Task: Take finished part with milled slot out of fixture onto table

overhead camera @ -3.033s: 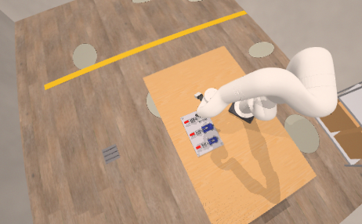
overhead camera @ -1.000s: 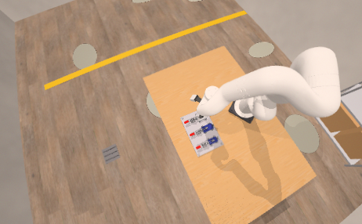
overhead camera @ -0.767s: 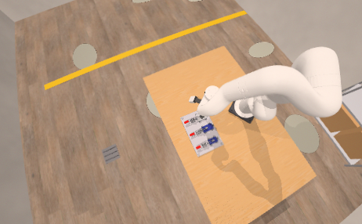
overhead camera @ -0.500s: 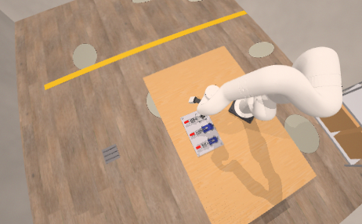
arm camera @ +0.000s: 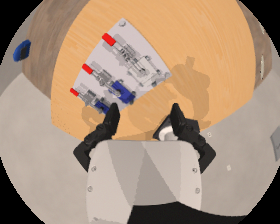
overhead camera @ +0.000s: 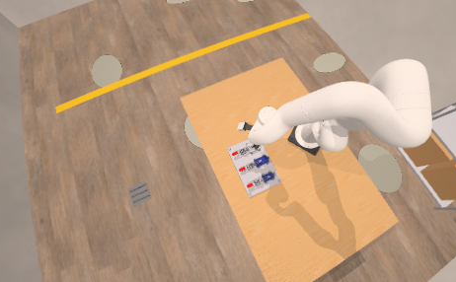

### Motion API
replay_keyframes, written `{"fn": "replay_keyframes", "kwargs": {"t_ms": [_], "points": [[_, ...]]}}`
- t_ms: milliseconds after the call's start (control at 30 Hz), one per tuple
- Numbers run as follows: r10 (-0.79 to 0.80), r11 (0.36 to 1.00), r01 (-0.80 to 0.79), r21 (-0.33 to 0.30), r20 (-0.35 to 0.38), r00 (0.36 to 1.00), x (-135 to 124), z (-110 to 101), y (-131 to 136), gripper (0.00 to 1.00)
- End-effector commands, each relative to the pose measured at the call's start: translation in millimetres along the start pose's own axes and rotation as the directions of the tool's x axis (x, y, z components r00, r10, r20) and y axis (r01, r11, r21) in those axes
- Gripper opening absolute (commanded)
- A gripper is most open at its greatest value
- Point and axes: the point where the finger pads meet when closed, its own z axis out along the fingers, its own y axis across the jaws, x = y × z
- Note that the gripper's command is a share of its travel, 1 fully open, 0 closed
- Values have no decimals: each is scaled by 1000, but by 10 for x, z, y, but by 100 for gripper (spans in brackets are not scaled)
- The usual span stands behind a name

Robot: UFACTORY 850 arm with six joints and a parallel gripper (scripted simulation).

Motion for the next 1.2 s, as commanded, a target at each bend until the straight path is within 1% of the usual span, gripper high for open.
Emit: {"fn": "replay_keyframes", "kwargs": {"t_ms": [0, 600, 633, 700, 767, 800, 1167], "points": [[-101, 995, 101, 9, -4, 995, 10, -32, 4, 100], [-101, 995, 101, 9, -4, 995, 10, -32, 4, 100], [-175, 984, 175, 11, -6, 985, 12, -52, 8, 100], [-175, 984, 175, 11, -6, 985, 12, -52, 8, 100], [-287, 958, 287, 14, -11, 958, 14, -83, 15, 100], [-300, 954, 300, 14, -11, 954, 15, -87, 16, 100], [-311, 950, 311, 14, -12, 950, 15, -90, 16, 100]]}}
